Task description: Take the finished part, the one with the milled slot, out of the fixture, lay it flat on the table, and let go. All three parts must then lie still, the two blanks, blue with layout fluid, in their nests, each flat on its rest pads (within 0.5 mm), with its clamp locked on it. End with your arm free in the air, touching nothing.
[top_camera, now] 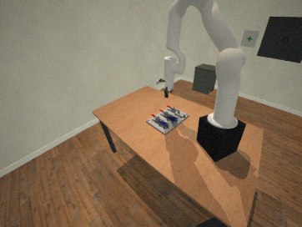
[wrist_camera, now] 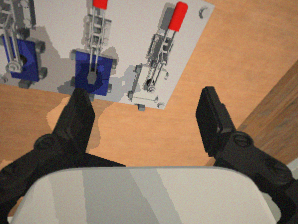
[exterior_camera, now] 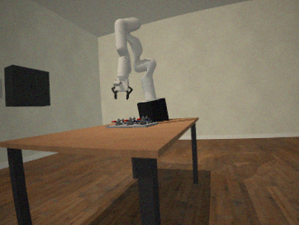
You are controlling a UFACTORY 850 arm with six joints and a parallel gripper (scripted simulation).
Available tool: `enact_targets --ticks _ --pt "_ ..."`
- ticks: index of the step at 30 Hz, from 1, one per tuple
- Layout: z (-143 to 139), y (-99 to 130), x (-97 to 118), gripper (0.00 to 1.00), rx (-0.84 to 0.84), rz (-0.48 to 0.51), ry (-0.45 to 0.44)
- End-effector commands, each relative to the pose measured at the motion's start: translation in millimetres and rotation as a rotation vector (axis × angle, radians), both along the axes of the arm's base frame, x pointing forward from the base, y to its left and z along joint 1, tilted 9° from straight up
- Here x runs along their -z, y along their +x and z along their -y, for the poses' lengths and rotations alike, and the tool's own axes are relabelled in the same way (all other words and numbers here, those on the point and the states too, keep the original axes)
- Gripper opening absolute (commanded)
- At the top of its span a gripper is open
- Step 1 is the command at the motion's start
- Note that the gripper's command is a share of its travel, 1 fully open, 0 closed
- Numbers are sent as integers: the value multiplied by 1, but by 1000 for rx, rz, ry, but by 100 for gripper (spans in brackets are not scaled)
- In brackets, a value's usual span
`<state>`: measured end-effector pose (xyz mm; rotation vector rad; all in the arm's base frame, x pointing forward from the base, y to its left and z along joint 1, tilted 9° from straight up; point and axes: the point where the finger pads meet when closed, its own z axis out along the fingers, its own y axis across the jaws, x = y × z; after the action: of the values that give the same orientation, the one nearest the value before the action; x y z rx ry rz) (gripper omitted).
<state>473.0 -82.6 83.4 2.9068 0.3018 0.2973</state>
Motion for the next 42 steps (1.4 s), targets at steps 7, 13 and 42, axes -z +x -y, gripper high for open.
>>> enact_targets --ticks 7,13,42 --pt "11 -14 2 100 48 5 22" --pt "11 -14 2 100 48 5 22" --pt "25 -36 7 100 116 4 57"
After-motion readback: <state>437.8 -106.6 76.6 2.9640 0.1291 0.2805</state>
